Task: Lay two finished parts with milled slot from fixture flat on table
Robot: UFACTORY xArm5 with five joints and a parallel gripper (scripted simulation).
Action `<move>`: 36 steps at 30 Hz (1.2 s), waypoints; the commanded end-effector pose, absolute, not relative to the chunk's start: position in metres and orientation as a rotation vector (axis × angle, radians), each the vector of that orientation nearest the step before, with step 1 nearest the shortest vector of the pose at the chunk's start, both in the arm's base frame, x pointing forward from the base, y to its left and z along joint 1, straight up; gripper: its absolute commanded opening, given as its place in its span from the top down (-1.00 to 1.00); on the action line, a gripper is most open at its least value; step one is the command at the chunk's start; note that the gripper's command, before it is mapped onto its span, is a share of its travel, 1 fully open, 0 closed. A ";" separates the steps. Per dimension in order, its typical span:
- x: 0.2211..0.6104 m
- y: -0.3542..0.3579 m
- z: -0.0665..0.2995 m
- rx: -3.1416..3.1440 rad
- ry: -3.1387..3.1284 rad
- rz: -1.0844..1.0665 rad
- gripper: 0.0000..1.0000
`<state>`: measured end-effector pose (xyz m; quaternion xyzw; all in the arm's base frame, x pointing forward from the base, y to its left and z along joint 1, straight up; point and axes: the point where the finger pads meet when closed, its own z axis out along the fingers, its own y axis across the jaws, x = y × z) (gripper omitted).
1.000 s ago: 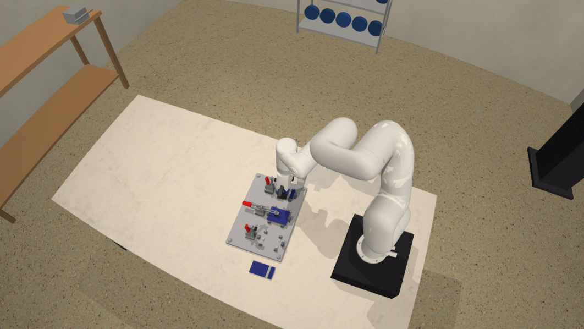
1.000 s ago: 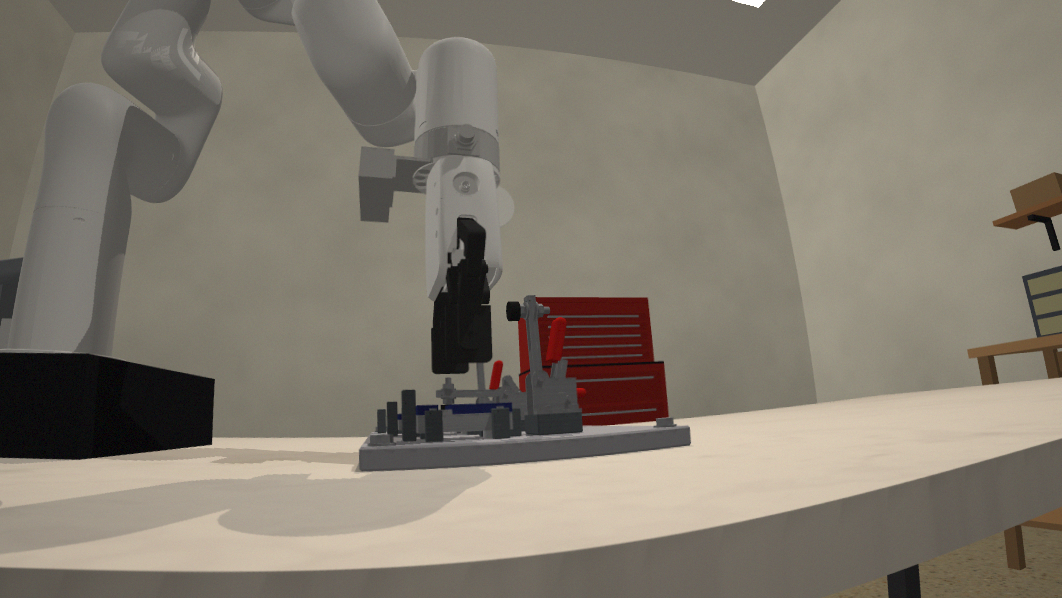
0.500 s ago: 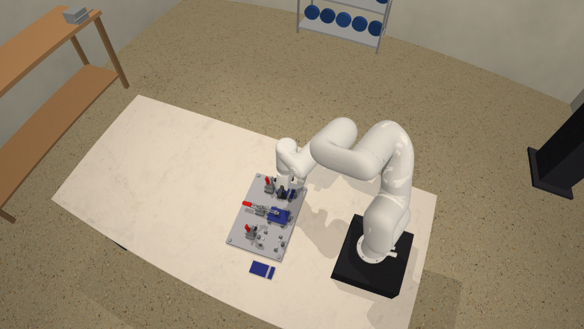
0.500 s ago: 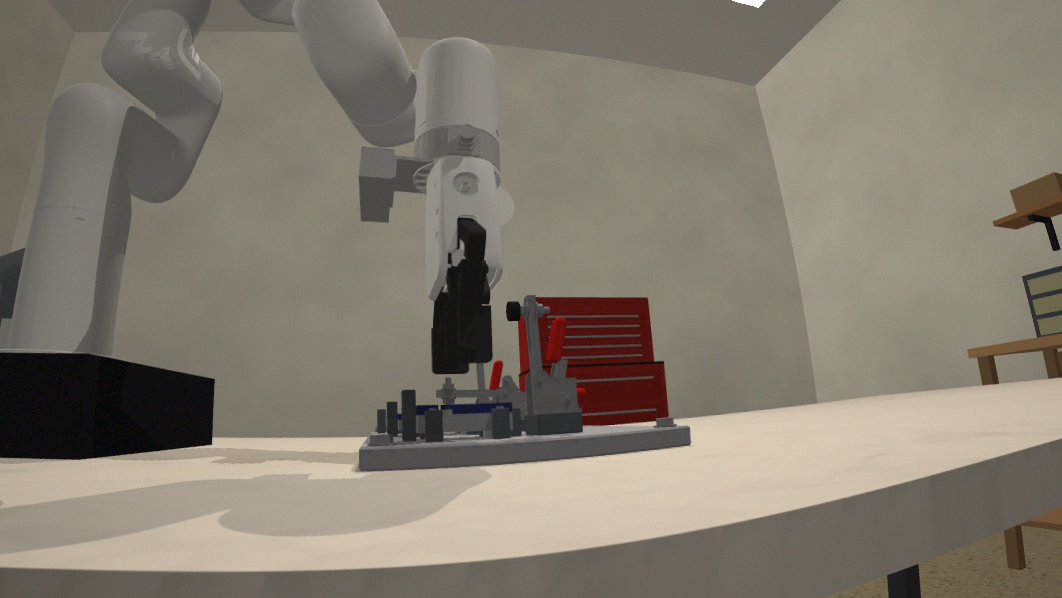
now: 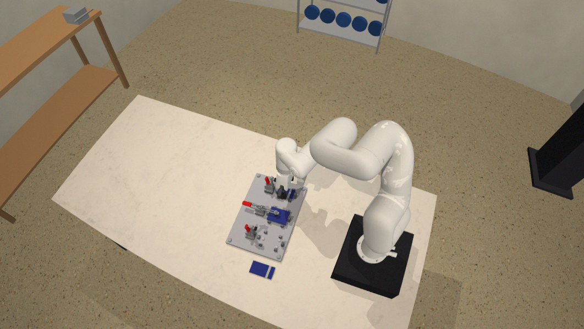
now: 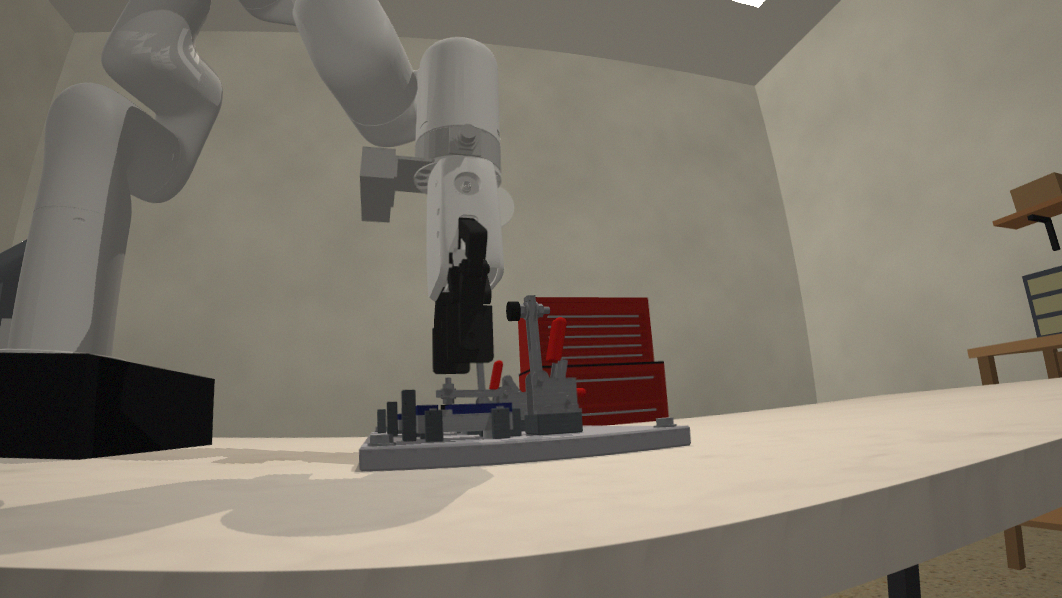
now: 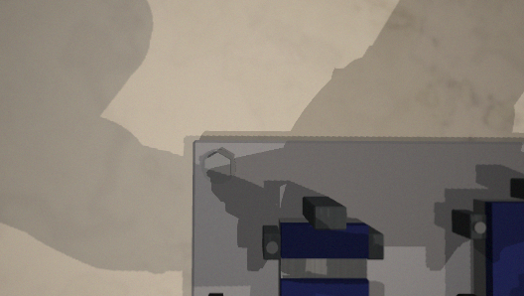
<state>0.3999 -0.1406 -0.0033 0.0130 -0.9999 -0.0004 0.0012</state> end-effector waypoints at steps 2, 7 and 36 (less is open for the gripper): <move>0.401 -0.141 -0.002 0.041 -3.142 0.000 -1.00; 0.401 -0.141 -0.002 0.041 -3.142 0.000 -1.00; 0.401 -0.141 -0.022 0.041 -3.142 0.000 -1.00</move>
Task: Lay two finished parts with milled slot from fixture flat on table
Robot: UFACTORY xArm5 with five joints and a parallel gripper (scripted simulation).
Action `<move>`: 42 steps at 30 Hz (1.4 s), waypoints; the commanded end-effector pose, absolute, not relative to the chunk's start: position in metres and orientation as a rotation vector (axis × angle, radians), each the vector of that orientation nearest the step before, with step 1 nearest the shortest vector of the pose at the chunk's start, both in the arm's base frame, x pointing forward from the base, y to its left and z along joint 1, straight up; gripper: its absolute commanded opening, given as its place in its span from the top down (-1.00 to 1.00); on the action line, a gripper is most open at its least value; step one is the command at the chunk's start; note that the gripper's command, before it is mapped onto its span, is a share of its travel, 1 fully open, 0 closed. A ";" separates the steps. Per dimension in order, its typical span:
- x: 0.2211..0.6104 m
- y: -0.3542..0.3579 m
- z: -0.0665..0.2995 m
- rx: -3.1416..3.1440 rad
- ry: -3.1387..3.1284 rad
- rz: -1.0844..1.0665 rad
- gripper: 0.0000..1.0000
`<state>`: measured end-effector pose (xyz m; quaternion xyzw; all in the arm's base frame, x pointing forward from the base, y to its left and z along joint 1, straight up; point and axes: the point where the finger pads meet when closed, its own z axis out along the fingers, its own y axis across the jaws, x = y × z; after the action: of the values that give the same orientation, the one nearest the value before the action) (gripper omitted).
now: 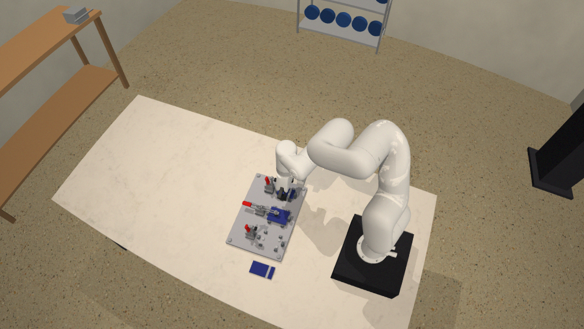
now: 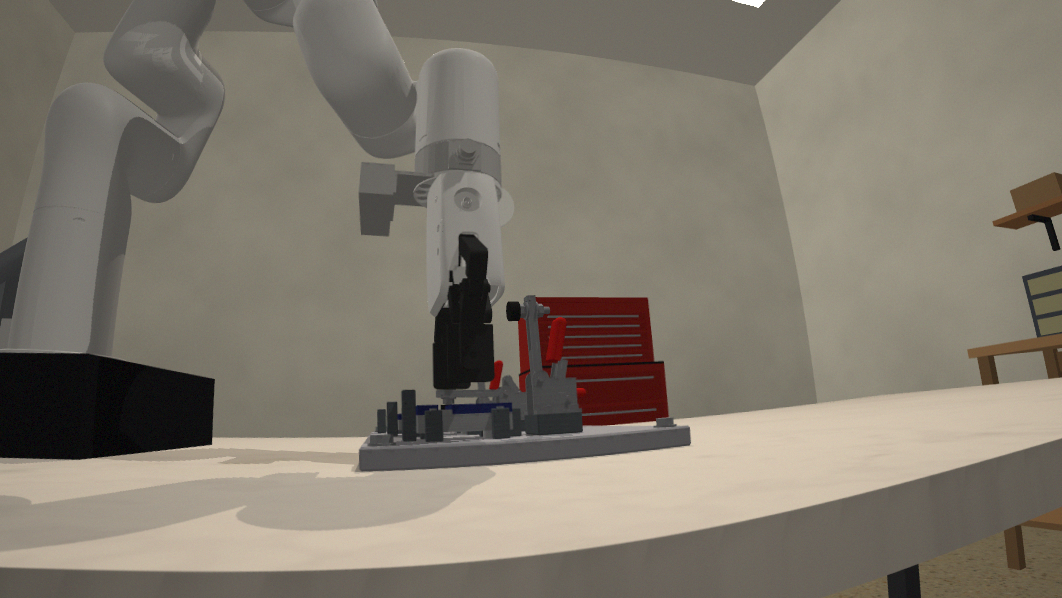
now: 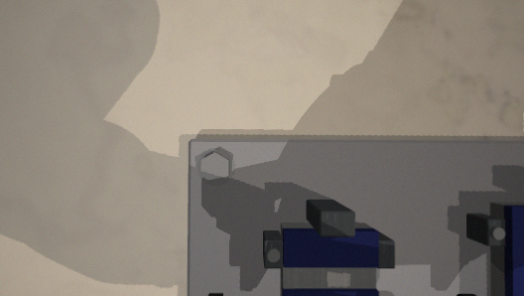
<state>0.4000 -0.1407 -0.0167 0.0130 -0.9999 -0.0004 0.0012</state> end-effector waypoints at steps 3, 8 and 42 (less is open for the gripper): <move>0.401 -0.141 -0.026 0.041 -3.142 0.000 -1.00; 0.401 -0.141 -0.033 0.041 -3.142 0.000 -1.00; 0.401 -0.141 -0.039 0.041 -3.142 0.000 1.00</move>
<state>0.3999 -0.1409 -0.0399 0.0130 -0.9999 -0.0004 0.0012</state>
